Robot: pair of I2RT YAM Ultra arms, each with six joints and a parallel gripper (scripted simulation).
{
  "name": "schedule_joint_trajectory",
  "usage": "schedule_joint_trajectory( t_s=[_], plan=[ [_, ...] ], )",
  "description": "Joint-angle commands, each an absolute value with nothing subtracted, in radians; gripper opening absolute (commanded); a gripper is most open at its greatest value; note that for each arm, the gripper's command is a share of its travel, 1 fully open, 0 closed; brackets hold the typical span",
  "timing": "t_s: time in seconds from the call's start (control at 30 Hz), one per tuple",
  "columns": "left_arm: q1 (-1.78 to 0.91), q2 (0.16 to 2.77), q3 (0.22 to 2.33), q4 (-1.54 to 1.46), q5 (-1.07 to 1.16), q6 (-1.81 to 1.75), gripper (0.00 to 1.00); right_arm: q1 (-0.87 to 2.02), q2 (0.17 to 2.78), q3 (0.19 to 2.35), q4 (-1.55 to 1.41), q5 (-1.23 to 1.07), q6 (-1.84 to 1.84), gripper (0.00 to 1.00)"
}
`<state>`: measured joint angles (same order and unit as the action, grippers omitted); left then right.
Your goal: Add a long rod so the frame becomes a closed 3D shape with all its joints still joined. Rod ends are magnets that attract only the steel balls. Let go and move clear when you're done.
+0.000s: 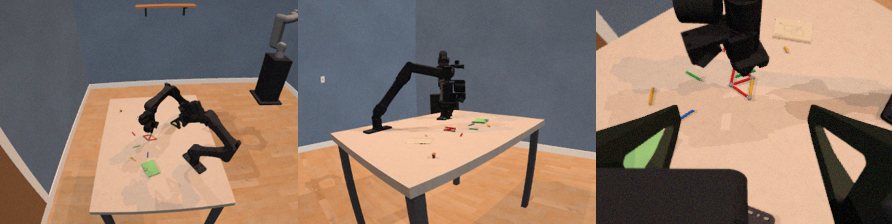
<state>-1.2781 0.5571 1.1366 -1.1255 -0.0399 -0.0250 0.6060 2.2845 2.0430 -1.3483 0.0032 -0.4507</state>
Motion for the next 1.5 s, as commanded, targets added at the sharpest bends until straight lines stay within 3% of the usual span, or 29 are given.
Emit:
schedule_joint_trajectory(
  t_s=[0.0,0.6,0.83,1.47],
  plan=[
    [-1.273,0.573,1.159,-1.124,-0.036,-0.022,1.0,0.6,2.273,2.071,-1.354,0.003,-0.462,0.0],
    [-1.273,0.573,1.159,-1.124,-0.036,-0.022,1.0,0.583,2.213,1.971,-1.199,-0.044,-0.401,0.0],
    [-1.273,0.573,1.159,-1.124,-0.036,-0.022,1.0,0.558,2.091,1.777,-0.964,-0.112,-0.301,0.0],
    [-1.273,0.573,1.159,-1.124,-0.036,-0.022,1.0,0.537,1.913,1.444,-0.731,-0.144,-0.214,0.0]
  ],
)
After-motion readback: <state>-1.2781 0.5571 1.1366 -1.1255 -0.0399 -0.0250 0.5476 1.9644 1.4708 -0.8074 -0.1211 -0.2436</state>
